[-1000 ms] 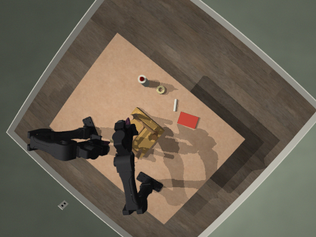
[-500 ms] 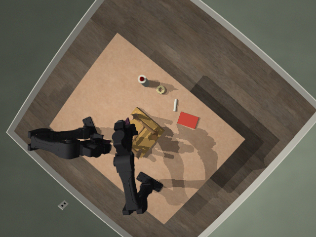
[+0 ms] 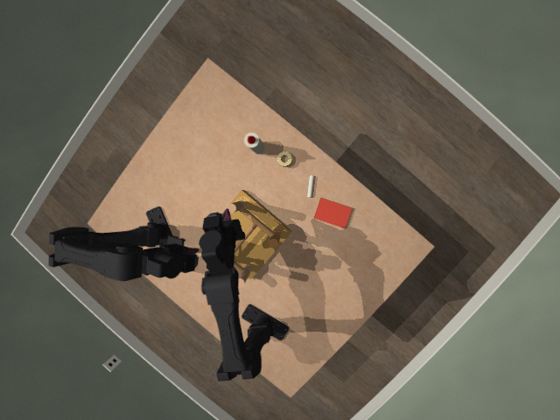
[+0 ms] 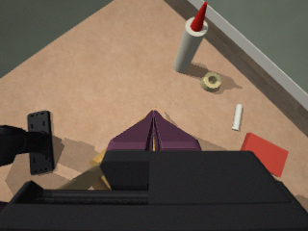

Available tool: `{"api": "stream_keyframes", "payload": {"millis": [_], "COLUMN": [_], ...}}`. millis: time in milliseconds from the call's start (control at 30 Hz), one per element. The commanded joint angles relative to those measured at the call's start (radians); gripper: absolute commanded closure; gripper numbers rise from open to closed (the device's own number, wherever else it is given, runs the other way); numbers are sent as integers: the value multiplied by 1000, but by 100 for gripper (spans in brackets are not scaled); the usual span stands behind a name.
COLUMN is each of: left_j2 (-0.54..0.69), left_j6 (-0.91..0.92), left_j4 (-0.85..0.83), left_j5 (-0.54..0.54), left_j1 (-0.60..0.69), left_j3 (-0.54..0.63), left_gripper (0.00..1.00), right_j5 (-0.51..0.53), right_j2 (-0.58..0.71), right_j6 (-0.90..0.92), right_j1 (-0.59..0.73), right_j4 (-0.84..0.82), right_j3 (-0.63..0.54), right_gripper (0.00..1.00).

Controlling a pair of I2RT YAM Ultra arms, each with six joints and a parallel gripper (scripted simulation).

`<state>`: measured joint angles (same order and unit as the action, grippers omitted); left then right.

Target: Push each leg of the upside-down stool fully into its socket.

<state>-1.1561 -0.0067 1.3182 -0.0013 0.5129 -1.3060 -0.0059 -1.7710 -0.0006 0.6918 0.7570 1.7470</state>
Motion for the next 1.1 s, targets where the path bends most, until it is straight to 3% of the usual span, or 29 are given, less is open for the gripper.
{"api": "stream_keyframes", "payload": {"millis": [0,500,767,1000,1067], "left_j2": [25,28,28,-9,24], "left_j6": [5,4,4,1,4], "left_j4": [-13,-10,-10,-19,-15], "left_j5": [-5,-5,-5,1,1], "left_j1": [-14,-13,-13,-1,-15], "left_j3": [14,14,14,97,21], "left_gripper": [100,100,100,100,100], "right_j5": [5,11,9,4,9], "right_j2": [30,48,52,1,57], "right_j6": [-1,-5,-5,-2,-5], "right_j1": [-13,-8,-12,-3,-10], "right_j4": [-18,-116,-125,-88,-125], "right_j3": [-19,-131,-129,-163,-110], "right_gripper": [100,100,100,100,100]}}
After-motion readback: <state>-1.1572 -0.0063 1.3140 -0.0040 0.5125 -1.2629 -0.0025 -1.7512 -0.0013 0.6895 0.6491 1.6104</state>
